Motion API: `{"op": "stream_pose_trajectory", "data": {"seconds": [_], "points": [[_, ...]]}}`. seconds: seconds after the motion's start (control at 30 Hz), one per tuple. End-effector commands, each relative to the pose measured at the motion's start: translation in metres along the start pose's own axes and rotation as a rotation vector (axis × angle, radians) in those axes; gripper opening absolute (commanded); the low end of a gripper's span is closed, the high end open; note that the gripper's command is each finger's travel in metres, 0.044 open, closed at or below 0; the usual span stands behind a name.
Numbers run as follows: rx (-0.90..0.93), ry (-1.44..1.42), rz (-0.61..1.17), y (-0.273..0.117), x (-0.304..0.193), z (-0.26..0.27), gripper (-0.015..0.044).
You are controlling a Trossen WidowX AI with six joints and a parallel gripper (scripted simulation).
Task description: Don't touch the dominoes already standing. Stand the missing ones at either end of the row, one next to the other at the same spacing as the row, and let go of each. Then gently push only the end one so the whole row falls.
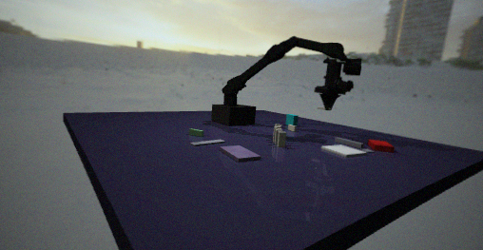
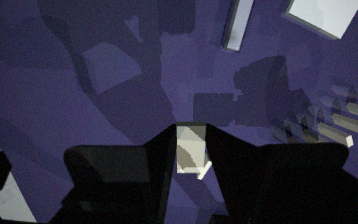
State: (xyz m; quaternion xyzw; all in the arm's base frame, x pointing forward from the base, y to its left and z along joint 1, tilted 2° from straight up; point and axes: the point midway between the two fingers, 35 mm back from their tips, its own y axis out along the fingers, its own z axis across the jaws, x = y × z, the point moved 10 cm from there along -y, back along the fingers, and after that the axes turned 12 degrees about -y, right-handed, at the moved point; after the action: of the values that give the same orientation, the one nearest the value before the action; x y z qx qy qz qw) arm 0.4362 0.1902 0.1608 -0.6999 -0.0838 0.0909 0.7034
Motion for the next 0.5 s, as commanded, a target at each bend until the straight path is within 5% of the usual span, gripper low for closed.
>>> {"op": "stream_pose_trajectory", "data": {"seconds": [0.0, 0.47], "points": [[0.004, -0.013, -0.014, -0.005, 0.002, -0.003, 0.0107], [-0.035, -0.063, -0.194, 0.03, 0.017, 0.008, 0.0107]]}}
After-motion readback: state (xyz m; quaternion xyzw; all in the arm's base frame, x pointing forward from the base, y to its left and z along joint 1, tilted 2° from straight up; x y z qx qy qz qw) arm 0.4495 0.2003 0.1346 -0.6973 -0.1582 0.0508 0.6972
